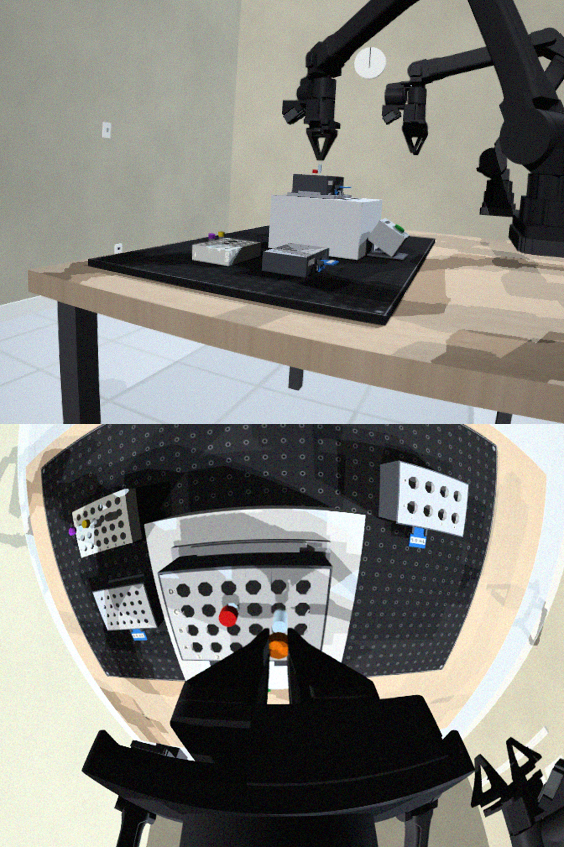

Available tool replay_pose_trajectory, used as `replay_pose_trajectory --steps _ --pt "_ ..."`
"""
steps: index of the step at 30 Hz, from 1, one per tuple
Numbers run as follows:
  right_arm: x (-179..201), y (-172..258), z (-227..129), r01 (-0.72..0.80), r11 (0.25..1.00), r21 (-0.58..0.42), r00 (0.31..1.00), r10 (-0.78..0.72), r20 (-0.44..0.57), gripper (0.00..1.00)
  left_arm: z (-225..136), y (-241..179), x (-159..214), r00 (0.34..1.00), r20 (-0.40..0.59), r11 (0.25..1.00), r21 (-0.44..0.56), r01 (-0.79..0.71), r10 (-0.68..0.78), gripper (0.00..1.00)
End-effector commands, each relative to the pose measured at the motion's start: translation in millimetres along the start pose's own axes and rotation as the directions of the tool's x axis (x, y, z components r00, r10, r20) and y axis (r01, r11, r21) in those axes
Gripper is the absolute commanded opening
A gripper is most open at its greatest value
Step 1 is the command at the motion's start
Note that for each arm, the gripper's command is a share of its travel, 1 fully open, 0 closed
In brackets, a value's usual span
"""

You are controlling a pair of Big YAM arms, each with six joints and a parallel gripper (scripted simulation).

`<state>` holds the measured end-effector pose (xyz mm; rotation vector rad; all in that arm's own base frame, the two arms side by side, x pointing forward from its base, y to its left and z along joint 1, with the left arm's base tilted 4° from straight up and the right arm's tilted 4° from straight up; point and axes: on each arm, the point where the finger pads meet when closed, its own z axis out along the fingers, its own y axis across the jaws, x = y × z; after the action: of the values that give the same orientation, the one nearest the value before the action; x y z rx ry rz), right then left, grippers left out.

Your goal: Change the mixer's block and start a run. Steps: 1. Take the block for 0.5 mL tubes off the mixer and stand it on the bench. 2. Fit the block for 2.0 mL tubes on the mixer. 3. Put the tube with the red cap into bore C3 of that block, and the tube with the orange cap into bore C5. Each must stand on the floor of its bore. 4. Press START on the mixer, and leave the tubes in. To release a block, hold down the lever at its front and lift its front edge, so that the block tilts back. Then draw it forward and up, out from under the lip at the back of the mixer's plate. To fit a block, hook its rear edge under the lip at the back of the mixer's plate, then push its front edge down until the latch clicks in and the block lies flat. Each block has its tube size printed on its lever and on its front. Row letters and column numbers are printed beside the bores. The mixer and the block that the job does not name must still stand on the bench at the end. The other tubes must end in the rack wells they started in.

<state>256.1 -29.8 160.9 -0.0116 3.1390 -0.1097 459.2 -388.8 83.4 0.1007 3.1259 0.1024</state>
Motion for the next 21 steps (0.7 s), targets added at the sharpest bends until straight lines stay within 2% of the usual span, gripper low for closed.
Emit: replay_pose_trajectory --steps 1,13,21 --pt "-25 -3 -29 -0.010 1.000 0.006 0.997 0.010 0.082 1.00 14 -7 -2 1.000 -0.007 1.000 -0.007 -0.006 0.006 0.09" --pt "-27 -4 -33 -0.010 1.000 0.007 0.996 0.010 0.092 1.00 17 -5 -1 1.000 -0.011 1.000 -0.010 -0.006 0.006 0.09" --pt "-17 -2 -20 -0.007 1.000 0.005 0.998 0.007 0.059 1.00 18 -4 0 1.000 -0.014 1.000 -0.012 -0.006 0.005 0.09"
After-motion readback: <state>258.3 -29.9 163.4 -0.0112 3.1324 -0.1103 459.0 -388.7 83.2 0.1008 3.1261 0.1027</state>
